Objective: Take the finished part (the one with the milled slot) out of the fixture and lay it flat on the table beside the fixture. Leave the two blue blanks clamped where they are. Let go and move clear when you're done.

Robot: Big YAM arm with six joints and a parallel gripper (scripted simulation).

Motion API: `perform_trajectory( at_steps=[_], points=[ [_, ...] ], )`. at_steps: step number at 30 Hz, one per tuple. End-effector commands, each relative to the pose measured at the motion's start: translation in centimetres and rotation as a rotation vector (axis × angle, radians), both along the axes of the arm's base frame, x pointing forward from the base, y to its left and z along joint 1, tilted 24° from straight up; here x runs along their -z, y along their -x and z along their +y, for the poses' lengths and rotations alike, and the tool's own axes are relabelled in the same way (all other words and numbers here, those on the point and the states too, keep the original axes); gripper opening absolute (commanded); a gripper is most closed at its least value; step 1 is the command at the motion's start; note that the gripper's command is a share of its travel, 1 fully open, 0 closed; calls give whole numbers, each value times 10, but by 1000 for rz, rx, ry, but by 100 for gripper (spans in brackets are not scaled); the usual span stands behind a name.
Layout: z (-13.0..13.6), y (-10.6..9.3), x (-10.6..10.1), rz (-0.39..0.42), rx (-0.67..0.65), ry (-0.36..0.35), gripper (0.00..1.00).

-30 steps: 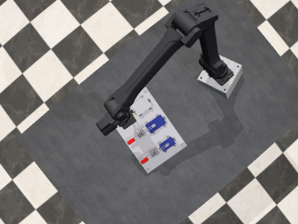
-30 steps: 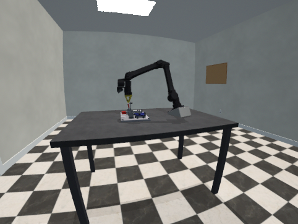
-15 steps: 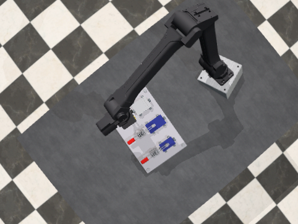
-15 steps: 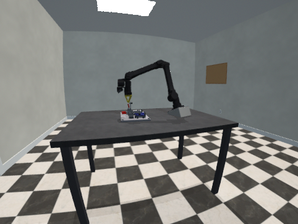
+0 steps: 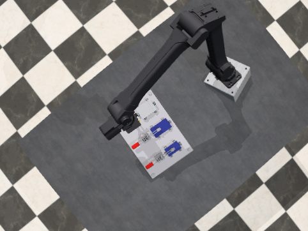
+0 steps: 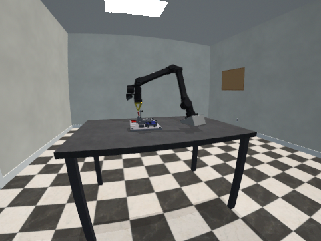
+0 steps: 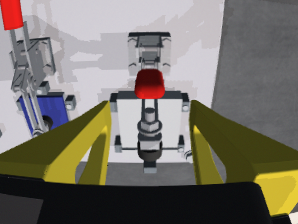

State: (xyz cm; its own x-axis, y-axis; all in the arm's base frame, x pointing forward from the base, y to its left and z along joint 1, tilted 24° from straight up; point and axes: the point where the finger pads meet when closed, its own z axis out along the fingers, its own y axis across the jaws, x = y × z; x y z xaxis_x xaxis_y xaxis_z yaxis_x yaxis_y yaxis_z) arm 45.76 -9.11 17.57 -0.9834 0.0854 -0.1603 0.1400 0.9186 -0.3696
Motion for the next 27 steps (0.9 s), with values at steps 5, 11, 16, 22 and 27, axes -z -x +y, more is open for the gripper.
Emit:
perform_trajectory(
  at_steps=[5, 11, 16, 22, 27],
  points=[
    [-9, -23, -12, -47, 28, 3, 45],
    [-9, -23, -12, -47, 28, 3, 45],
    [-9, -23, -12, -47, 28, 3, 45],
    [-10, -23, -12, -48, 27, 3, 92],
    [-10, -24, -10, -48, 22, 4, 92]
  ],
)
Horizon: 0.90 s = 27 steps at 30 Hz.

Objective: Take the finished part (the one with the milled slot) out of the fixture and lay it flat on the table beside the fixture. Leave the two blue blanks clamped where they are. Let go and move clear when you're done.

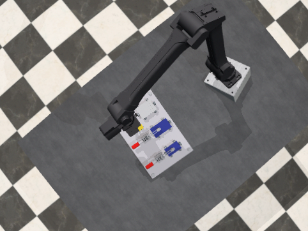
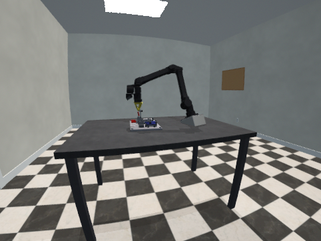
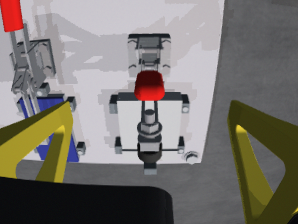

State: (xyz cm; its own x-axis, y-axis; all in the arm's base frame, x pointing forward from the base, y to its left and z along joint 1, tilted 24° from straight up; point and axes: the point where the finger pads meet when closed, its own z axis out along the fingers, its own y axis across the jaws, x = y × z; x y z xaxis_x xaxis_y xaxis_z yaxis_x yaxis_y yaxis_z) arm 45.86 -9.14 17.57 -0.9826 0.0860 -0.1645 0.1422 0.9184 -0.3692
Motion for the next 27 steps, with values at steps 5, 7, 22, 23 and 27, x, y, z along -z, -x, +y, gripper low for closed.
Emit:
perform_trajectory(
  at_steps=[5, 7, 22, 23, 27],
  points=[
    [-11, -23, -9, -42, 16, 4, 92],
    [-11, -18, -1, -25, 12, 4, 92],
    [-11, -5, 17, 17, 9, 1, 92],
    [-11, -5, 17, 16, 9, 1, 92],
    [-11, -3, 17, 14, 10, 1, 92]
  ],
)
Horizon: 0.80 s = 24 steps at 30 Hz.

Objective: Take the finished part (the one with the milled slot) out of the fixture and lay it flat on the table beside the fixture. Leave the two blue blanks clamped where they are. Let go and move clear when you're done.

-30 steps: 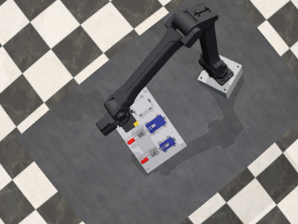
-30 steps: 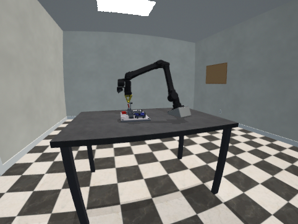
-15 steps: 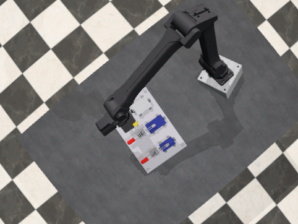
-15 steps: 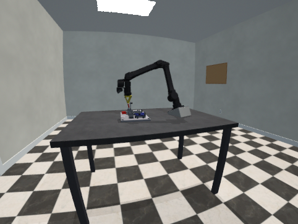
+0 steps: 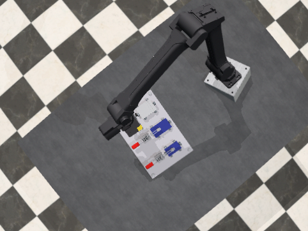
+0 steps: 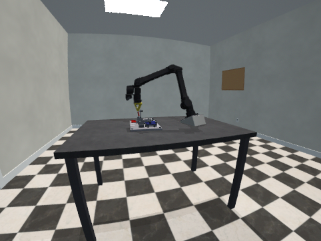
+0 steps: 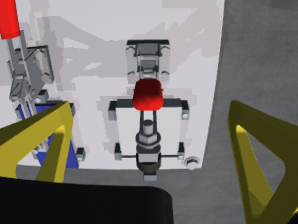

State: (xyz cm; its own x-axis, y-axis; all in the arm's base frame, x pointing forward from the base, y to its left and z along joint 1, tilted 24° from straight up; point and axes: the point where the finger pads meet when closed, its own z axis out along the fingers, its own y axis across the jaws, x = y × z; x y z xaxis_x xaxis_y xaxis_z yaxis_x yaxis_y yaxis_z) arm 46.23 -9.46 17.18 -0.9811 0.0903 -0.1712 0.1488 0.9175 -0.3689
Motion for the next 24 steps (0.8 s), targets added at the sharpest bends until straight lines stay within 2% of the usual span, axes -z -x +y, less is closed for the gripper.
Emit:
perform_trajectory(
  at_steps=[1, 2, 4, 10, 24],
  points=[
    [-7, 2, 14, 21, 5, 0, 92],
    [-7, 3, 14, 21, 6, 0, 92],
    [-7, 7, -2, -17, 6, 3, 92],
    [-4, 16, 0, -17, 5, 3, 92],
    [7, 61, 8, -21, 2, 1, 92]
  ],
)
